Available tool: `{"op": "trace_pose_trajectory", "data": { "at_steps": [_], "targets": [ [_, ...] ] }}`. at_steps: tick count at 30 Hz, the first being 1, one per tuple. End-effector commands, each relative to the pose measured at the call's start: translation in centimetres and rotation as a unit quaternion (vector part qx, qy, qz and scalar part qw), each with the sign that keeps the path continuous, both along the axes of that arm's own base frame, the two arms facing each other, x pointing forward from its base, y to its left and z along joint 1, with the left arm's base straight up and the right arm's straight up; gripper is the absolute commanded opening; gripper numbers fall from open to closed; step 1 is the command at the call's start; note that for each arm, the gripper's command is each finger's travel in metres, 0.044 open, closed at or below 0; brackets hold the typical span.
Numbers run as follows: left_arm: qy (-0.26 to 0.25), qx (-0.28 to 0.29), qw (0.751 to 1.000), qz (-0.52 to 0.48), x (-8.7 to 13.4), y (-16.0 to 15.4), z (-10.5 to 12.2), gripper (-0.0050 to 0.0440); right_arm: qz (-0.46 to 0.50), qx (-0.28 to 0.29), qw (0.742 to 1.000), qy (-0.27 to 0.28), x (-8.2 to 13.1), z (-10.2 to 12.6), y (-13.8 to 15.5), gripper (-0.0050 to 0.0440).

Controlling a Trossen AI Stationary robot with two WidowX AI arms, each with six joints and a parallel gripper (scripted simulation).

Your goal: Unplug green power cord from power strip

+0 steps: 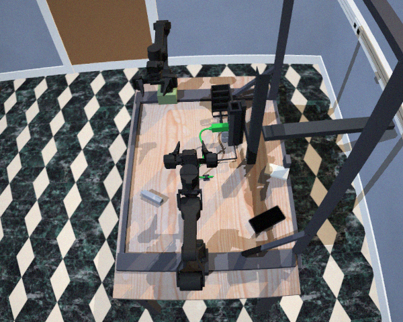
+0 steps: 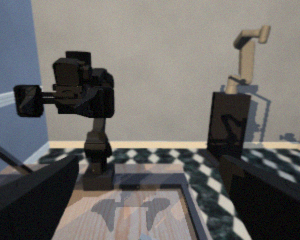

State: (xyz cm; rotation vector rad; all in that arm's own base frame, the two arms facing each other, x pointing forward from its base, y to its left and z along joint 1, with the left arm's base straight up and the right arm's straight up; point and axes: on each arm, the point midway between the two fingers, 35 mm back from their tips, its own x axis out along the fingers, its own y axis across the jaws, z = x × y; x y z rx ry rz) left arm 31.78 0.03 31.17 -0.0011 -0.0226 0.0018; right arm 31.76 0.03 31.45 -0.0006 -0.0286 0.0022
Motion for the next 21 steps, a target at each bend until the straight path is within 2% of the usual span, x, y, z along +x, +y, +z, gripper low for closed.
{"op": "trace_pose_trajectory", "data": {
  "at_steps": [1, 18, 21],
  "targets": [
    [-0.014, 0.001, 1.0, -0.001, -0.2, -0.03, 1.12, 0.04, -0.001, 0.0, 1.0, -0.011, -0.18, 0.84, -0.03, 0.04],
    [-0.014, 0.001, 1.0, -0.001, -0.2, -0.03, 1.12, 0.04, -0.001, 0.0, 1.0, -0.011, -0.18, 0.84, -0.03, 0.04],
    [-0.013, 0.006, 1.0, -0.005, -0.21, 0.0, 1.6, 0.04, 0.016, 0.005, 1.0, -0.009, -0.22, 1.0, 0.71, 0.0328]
  ]
}}
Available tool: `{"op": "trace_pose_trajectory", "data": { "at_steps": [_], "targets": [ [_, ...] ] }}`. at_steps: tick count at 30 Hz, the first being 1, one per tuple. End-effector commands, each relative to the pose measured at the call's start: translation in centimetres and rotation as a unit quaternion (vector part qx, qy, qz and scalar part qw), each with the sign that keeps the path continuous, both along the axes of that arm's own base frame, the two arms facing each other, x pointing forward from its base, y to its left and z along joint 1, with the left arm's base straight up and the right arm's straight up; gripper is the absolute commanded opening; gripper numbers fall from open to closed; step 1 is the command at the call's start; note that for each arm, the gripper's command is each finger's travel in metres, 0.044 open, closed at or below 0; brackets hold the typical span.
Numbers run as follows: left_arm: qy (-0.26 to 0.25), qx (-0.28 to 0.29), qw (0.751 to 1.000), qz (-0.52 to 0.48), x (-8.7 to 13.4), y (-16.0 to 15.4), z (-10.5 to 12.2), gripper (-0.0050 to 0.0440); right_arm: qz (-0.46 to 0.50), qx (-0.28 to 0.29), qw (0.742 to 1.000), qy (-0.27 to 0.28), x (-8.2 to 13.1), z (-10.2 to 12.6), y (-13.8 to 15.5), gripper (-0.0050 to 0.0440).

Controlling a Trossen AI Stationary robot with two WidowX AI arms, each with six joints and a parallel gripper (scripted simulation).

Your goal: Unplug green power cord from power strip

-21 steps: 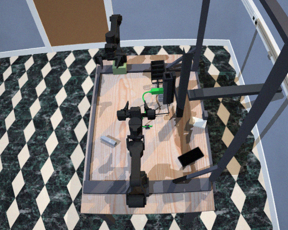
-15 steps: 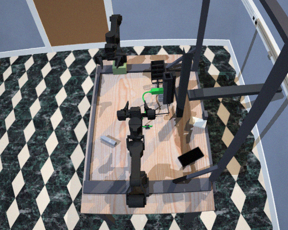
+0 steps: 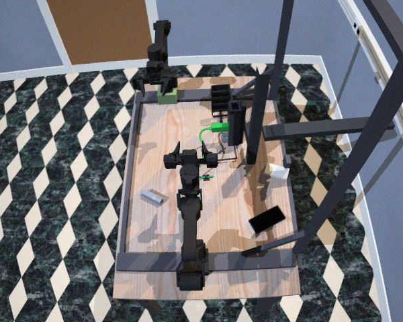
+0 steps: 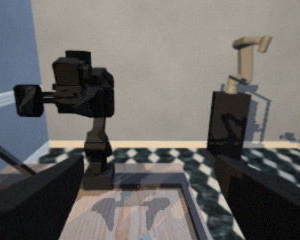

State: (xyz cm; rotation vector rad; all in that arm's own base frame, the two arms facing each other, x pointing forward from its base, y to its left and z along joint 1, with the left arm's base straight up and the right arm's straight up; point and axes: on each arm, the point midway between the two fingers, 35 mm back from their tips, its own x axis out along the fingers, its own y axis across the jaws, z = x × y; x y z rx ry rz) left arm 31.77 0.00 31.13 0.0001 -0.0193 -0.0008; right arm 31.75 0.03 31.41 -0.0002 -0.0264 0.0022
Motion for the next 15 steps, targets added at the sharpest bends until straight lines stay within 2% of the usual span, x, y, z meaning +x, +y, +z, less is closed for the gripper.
{"op": "trace_pose_trajectory", "data": {
  "at_steps": [1, 5, 11, 13, 15],
  "targets": [
    [-0.01, 0.007, 1.0, -0.007, -0.2, 0.0, 1.6, 0.04, 0.026, 0.006, 1.0, -0.01, -0.3, 1.2, 1.1, 0.0304],
    [0.022, 0.019, 0.999, -0.027, -0.2, -0.1, 1.1, 0.04, 0.117, 0.023, 0.993, 0.02, -0.6, 0.3, 5.2, 0.022],
    [0.075, 0.033, 0.995, -0.065, -0.7, -0.3, 0.5, 0.04, 0.27, 0.076, 0.954, 0.11, -2.7, -1.8, 12.7, 0.022],
    [0.075, 0.033, 0.995, -0.065, -0.7, -0.3, 0.5, 0.04, 0.27, 0.076, 0.954, 0.11, -2.7, -1.8, 12.7, 0.022],
    [0.089, 0.035, 0.992, -0.076, -0.9, -0.3, 0.3, 0.04, 0.288, 0.096, 0.942, 0.141, -3.2, -2.4, 14.2, 0.022]
  ]
}}
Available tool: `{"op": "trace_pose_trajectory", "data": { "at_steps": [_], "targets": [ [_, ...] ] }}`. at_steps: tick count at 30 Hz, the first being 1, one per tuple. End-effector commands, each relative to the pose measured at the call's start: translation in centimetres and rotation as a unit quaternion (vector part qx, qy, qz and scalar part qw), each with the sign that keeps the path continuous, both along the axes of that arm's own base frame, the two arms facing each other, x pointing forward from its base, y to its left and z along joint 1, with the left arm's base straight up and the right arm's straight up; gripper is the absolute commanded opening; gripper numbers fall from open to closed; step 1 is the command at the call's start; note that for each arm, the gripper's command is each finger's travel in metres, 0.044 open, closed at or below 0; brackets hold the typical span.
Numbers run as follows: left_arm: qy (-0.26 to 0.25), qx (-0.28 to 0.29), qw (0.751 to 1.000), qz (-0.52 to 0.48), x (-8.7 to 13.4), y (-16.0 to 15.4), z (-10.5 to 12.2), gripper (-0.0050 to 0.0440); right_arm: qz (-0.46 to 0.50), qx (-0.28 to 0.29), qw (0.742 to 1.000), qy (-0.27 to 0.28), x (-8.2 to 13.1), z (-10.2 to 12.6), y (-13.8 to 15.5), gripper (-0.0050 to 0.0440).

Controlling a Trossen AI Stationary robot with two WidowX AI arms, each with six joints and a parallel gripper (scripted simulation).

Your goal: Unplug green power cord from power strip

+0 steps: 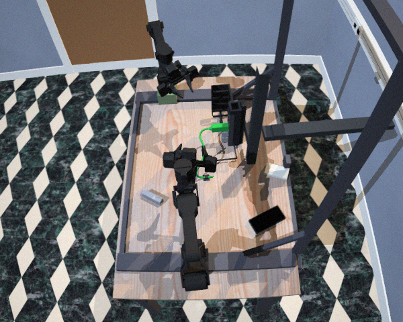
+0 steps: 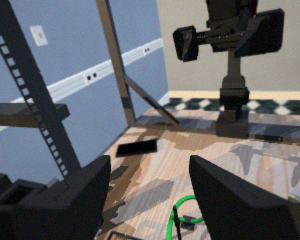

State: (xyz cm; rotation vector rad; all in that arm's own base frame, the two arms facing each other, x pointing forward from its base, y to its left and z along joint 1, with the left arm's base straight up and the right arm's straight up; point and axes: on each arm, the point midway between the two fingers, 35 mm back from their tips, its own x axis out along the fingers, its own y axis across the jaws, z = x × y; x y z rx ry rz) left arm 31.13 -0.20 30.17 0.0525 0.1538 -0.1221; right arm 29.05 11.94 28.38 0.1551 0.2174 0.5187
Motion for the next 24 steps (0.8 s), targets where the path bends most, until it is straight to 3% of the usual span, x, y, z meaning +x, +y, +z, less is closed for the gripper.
{"op": "trace_pose_trajectory", "data": {
  "at_steps": [1, 6, 10, 13, 15, 24],
  "targets": [
    [0.011, 0.007, 1.0, -0.023, -0.4, -0.2, 1.2, 0.04, 0.037, 0.028, 0.998, 0.045, -0.6, 0.3, 2.9, 0.022],
    [0.051, 0.006, 0.997, -0.056, -1.4, -0.4, 0.8, 0.04, 0.021, 0.059, 0.986, 0.157, -1.1, -1.7, 5.4, 0.022],
    [0.073, 0.003, 0.994, -0.075, -2.1, -0.6, 0.7, 0.04, -0.033, 0.079, 0.962, 0.261, -1.3, -3.6, 6.7, 0.022],
    [0.076, 0.002, 0.994, -0.078, -2.2, -0.7, 0.7, 0.04, -0.071, 0.087, 0.942, 0.317, -1.5, -4.8, 7.1, 0.022],
    [0.076, 0.002, 0.994, -0.078, -2.2, -0.7, 0.7, 0.04, -0.071, 0.087, 0.942, 0.317, -1.5, -4.8, 7.1, 0.022],
    [0.078, 0.0, 0.994, -0.078, -2.3, -0.7, 0.6, 0.04, -0.215, 0.112, 0.853, 0.462, -2.2, -7.6, 7.9, 0.022]
  ]
}}
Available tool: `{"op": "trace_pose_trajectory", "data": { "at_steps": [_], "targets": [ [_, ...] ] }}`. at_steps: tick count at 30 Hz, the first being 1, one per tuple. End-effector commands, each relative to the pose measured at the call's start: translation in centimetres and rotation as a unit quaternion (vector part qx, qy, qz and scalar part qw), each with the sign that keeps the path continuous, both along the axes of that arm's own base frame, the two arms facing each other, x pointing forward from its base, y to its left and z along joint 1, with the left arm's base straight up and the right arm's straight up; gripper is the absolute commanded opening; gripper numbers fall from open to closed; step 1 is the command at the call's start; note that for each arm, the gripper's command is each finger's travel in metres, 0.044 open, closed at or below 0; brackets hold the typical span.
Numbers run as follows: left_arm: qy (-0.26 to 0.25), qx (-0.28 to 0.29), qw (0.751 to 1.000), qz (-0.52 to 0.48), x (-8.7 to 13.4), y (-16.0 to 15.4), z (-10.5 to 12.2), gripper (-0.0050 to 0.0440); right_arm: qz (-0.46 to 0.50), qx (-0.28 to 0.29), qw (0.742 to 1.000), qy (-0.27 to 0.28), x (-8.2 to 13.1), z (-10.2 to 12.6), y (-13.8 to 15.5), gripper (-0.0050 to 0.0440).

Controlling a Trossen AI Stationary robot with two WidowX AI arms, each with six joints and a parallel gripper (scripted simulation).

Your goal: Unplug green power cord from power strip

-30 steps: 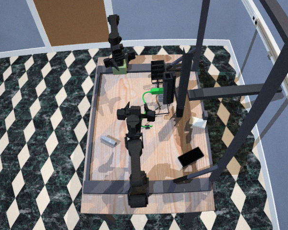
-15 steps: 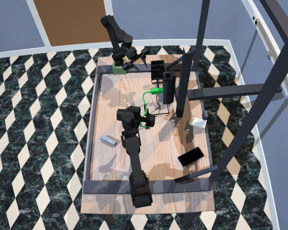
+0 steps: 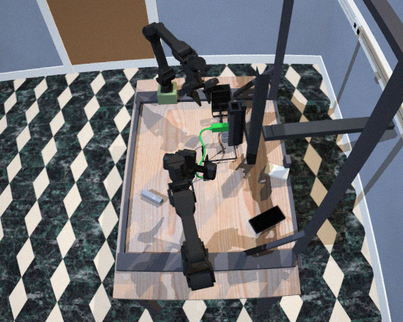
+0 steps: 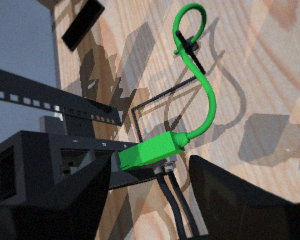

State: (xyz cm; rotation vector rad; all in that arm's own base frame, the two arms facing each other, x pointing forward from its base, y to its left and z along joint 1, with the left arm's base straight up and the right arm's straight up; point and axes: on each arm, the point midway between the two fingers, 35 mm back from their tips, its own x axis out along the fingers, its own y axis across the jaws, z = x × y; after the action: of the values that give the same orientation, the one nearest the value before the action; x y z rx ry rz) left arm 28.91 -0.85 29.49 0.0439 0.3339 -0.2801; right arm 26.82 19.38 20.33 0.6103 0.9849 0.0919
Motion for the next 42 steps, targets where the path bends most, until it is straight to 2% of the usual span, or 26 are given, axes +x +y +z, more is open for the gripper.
{"op": "trace_pose_trajectory", "data": {
  "at_steps": [1, 6, 8, 11, 22, 23, 25, 33, 40, 42],
  "targets": [
    [-0.015, 0.004, 1.0, -0.003, -0.1, -0.1, 1.3, 0.04, -0.067, 0.0, 0.996, 0.063, 0.0, 0.2, 0.6, 0.022],
    [-0.013, 0.003, 1.0, -0.002, -0.1, -0.1, 1.0, 0.04, -0.161, 0.002, 0.977, 0.136, 0.2, -0.5, 1.6, 0.022],
    [-0.013, 0.003, 1.0, -0.002, -0.1, -0.1, 1.0, 0.04, -0.161, 0.002, 0.977, 0.136, 0.2, -0.5, 1.6, 0.022],
    [-0.013, 0.003, 1.0, -0.002, -0.1, -0.1, 1.0, 0.04, -0.216, 0.006, 0.961, 0.173, 0.7, -0.9, 2.3, 0.022],
    [-0.013, 0.003, 1.0, -0.002, -0.1, -0.1, 1.0, 0.04, -0.397, 0.022, 0.867, 0.299, 3.3, -3.7, 4.9, 0.022],
    [-0.013, 0.003, 1.0, -0.002, -0.1, -0.1, 1.0, 0.04, -0.41, 0.022, 0.859, 0.306, 3.6, -4.1, 5.0, 0.022],
    [-0.013, 0.003, 1.0, -0.002, -0.1, -0.1, 1.0, 0.04, -0.41, 0.022, 0.859, 0.306, 3.6, -4.1, 5.0, 0.022],
    [-0.013, 0.003, 1.0, -0.002, -0.1, -0.1, 1.0, 0.04, -0.483, 0.019, 0.804, 0.345, 5.0, -7.0, 5.2, 0.022],
    [-0.013, 0.003, 1.0, -0.002, -0.1, -0.1, 1.0, 0.04, -0.491, 0.005, 0.797, 0.353, 4.7, -9.7, 5.1, 0.0202],
    [-0.013, 0.003, 1.0, -0.002, -0.1, -0.1, 1.0, 0.04, -0.491, 0.005, 0.797, 0.353, 4.7, -9.7, 5.1, 0.0202]
  ]
}}
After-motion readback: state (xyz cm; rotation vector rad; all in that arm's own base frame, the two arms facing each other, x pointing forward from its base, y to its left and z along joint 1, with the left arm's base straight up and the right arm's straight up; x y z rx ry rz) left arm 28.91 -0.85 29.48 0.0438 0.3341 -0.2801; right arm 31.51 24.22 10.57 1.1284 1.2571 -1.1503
